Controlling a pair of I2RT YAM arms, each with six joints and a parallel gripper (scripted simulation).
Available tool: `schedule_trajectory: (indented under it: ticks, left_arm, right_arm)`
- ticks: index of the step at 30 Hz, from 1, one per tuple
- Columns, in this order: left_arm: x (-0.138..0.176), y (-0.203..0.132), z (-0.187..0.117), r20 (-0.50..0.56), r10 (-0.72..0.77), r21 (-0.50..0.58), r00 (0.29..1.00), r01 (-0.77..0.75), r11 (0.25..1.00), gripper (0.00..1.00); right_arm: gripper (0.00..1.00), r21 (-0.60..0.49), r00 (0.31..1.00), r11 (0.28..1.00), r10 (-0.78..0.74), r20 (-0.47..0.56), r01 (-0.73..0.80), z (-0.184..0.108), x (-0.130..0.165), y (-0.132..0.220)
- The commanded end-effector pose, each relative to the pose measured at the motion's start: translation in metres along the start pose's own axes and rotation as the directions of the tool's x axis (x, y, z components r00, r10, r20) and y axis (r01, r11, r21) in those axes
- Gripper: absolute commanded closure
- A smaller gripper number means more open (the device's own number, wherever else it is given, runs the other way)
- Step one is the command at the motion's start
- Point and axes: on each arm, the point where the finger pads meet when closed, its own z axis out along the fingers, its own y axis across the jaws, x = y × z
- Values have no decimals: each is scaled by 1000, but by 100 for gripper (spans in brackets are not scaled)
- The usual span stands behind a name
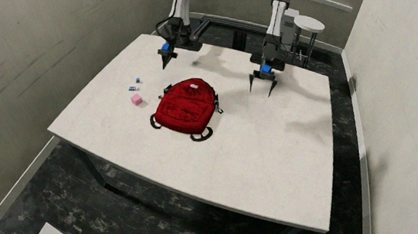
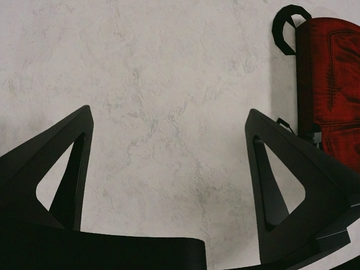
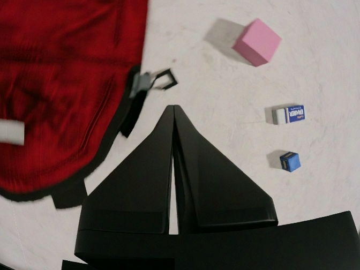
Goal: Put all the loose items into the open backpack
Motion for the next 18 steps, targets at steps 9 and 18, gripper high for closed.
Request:
schedule_trajectory:
  ticks: [9, 18]
  left_arm:
    - [-6, -2, -2, 18, 5, 5, 1000, -5, 1000, 10]
    - [-6, -2, -2, 18, 5, 5, 1000, -5, 1000, 10]
  right_arm:
    - [100, 67, 941, 941, -335, 42, 332, -24, 22, 35]
    - [100, 87, 806, 806, -590, 38, 586, -43, 53, 75]
